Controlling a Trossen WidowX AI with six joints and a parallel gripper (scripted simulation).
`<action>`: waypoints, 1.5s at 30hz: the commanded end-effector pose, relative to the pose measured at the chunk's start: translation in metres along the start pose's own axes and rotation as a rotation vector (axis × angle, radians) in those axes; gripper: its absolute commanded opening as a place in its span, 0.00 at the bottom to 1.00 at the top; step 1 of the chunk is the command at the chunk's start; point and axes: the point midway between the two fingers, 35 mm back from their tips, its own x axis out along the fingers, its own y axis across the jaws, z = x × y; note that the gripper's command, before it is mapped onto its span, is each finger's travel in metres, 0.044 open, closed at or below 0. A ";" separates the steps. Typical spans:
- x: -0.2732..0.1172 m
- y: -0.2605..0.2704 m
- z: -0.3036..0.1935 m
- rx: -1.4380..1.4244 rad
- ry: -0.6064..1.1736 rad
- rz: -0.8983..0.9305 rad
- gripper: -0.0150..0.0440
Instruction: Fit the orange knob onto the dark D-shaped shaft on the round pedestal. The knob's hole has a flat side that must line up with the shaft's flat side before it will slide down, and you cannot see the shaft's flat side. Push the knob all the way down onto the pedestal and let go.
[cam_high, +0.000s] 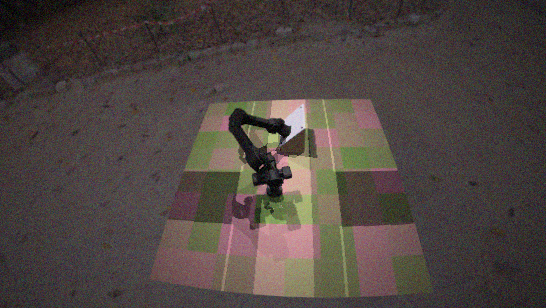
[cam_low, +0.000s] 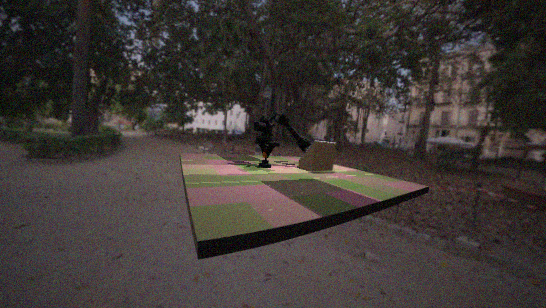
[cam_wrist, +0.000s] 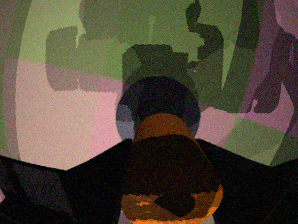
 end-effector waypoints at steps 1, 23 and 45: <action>-0.003 0.001 0.000 -0.097 -0.005 0.000 0.25; 0.002 0.003 -0.002 -0.183 -0.005 -0.001 0.25; -0.004 0.000 0.002 -0.390 -0.005 -0.001 0.25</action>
